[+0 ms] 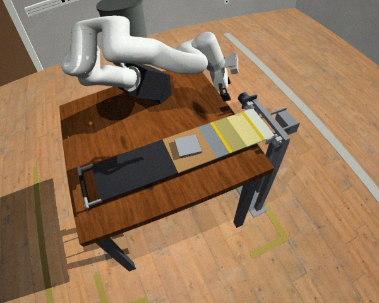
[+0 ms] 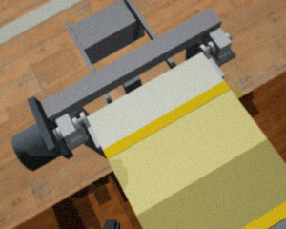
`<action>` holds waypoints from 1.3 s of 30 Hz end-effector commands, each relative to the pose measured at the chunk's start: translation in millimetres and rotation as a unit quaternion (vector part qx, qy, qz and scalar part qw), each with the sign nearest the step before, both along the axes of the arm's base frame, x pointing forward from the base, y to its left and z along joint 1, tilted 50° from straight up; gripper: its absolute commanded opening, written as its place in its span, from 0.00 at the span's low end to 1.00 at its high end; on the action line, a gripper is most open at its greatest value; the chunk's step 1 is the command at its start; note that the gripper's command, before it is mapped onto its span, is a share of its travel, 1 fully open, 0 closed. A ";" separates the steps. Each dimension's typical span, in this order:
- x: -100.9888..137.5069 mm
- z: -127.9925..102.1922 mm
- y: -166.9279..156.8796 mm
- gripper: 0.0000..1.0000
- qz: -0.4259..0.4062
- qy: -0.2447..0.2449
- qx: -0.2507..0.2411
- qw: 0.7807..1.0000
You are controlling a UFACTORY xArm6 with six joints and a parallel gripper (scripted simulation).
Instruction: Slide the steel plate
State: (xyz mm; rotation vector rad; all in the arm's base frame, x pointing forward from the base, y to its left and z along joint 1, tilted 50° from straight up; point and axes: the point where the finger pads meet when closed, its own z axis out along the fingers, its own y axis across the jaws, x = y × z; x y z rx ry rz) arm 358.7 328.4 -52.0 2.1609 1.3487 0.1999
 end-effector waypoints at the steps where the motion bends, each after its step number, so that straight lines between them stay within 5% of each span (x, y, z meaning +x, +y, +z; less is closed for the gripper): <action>1: 40.1 48.2 -31.0 1.00 -0.046 -0.014 0.028 0.998; 4: 48.2 57.6 -37.6 1.00 -0.046 -0.014 0.028 0.998; 5: 68.7 84.1 -61.6 1.00 -0.068 -0.023 0.038 0.997; 17: 119.9 182.3 -176.5 1.00 -0.169 -0.074 0.075 0.980; 21: 122.5 198.0 -199.6 1.00 -0.195 -0.090 0.082 0.973; 22: 125.4 221.2 -232.5 1.00 -0.221 -0.107 0.088 0.965; 26: 130.4 249.7 -269.2 1.00 -0.221 -0.107 0.088 0.965; 32: 114.6 292.9 -339.9 1.00 -0.294 -0.161 0.094 0.937; 38: 106.0 321.4 -381.6 1.00 -0.294 -0.161 0.094 0.937; 39: 91.6 340.5 -413.0 1.00 -0.316 -0.178 0.093 0.927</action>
